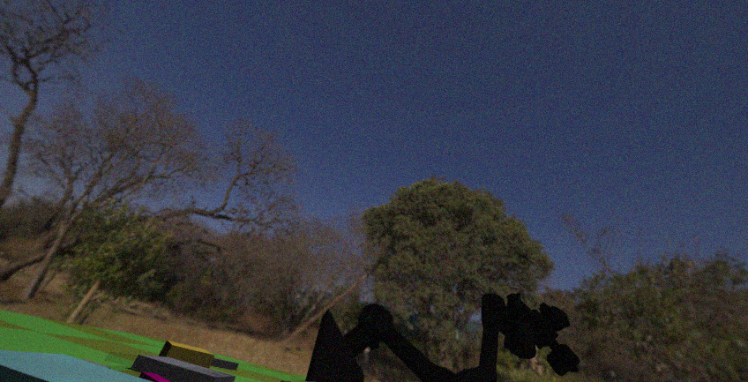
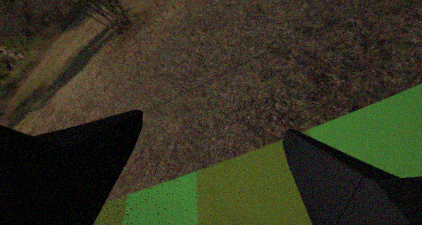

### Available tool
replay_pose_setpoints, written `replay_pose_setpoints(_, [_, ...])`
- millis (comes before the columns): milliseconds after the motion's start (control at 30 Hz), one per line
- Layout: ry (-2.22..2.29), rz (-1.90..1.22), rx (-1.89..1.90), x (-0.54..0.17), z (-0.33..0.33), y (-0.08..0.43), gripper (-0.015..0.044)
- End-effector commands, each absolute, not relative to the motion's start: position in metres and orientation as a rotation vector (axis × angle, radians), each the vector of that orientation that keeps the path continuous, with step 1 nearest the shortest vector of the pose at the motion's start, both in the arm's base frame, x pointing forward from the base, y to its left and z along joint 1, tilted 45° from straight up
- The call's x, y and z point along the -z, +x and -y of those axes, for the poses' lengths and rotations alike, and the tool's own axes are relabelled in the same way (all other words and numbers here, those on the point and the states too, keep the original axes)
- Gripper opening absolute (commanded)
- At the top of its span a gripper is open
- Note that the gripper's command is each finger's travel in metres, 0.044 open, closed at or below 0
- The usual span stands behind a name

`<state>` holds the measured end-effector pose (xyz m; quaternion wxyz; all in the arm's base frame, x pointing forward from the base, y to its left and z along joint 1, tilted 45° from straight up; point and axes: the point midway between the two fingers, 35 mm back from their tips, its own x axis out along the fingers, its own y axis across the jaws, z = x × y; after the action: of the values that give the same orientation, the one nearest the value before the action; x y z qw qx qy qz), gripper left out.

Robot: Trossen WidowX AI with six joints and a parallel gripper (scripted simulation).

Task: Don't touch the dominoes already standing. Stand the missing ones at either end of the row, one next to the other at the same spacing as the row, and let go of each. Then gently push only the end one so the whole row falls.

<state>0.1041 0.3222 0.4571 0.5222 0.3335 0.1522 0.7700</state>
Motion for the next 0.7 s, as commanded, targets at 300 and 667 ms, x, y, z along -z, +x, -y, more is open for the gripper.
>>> replay_pose_setpoints(300, [0.925, 0.052, -2.042, -0.545, -0.247, 0.025, 0.0137])
replay_pose_setpoints(667, [1.246, 0.586, -2.215, -0.608, -0.094, -0.047, 0.0])
